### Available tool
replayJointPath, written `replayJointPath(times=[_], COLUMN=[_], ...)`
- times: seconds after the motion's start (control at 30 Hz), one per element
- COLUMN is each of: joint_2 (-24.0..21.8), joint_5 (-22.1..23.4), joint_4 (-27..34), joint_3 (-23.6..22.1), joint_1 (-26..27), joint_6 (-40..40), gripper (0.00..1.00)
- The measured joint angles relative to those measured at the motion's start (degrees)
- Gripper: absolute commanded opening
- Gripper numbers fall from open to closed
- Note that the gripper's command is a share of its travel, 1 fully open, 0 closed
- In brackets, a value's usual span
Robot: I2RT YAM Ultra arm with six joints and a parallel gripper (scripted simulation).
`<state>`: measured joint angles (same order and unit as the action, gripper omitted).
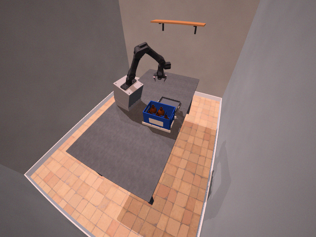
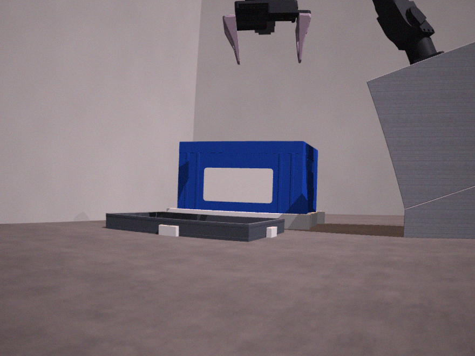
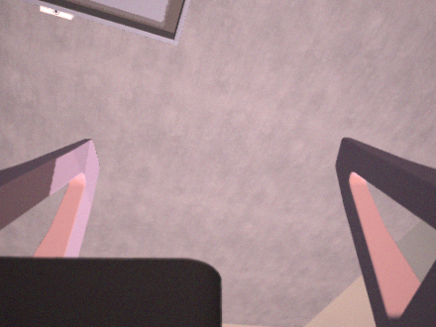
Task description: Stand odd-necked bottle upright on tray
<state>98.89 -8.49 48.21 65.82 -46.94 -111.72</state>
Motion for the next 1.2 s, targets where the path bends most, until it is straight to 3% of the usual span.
replayJointPath(times=[0.3, 0.43, 0.83, 1.2], joint_2=[3.7, 5.0, 9.3, 12.5], joint_5=[2.8, 4.5, 8.2, 11.1], joint_4=[-1.4, -1.4, -2.8, -3.5], joint_3=[4.6, 6.3, 11.8, 15.9], joint_1=[18.9, 23.4, 45.7, 60.7], joint_6=[0.0, 0.0, 0.0, 0.1], gripper=[1.00, 1.00, 1.00, 1.00])
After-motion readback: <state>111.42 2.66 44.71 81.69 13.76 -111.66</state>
